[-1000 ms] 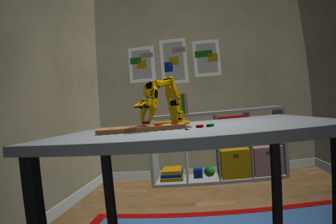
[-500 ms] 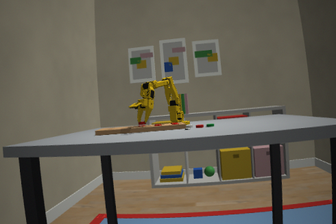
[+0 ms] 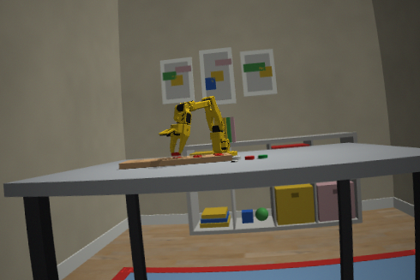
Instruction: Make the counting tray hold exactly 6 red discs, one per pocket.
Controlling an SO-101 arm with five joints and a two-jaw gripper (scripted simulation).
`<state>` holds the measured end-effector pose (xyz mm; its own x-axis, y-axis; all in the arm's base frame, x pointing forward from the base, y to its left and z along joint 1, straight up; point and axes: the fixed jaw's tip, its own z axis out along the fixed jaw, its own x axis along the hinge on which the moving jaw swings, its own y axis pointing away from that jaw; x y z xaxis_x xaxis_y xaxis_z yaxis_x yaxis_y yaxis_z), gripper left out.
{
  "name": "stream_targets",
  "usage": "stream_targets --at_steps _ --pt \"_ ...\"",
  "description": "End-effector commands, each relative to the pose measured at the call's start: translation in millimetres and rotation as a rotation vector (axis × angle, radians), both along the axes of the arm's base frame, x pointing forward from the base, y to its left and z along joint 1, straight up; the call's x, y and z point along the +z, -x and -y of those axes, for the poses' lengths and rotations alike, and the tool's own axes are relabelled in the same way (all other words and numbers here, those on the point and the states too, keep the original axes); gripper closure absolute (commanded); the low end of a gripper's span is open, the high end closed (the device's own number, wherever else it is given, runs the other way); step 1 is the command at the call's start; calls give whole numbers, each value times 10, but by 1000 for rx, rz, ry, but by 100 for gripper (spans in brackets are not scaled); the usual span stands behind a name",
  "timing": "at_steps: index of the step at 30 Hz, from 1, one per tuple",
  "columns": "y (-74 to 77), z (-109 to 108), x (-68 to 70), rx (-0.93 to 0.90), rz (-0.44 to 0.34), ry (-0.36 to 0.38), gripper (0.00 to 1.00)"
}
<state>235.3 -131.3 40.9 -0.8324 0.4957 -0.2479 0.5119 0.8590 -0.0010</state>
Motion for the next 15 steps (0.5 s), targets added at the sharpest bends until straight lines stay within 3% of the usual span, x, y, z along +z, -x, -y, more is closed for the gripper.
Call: stream_targets --at_steps 1,15 --pt "-85 70 196 -8 76 44 100" --pt "-94 78 211 -9 82 47 100"
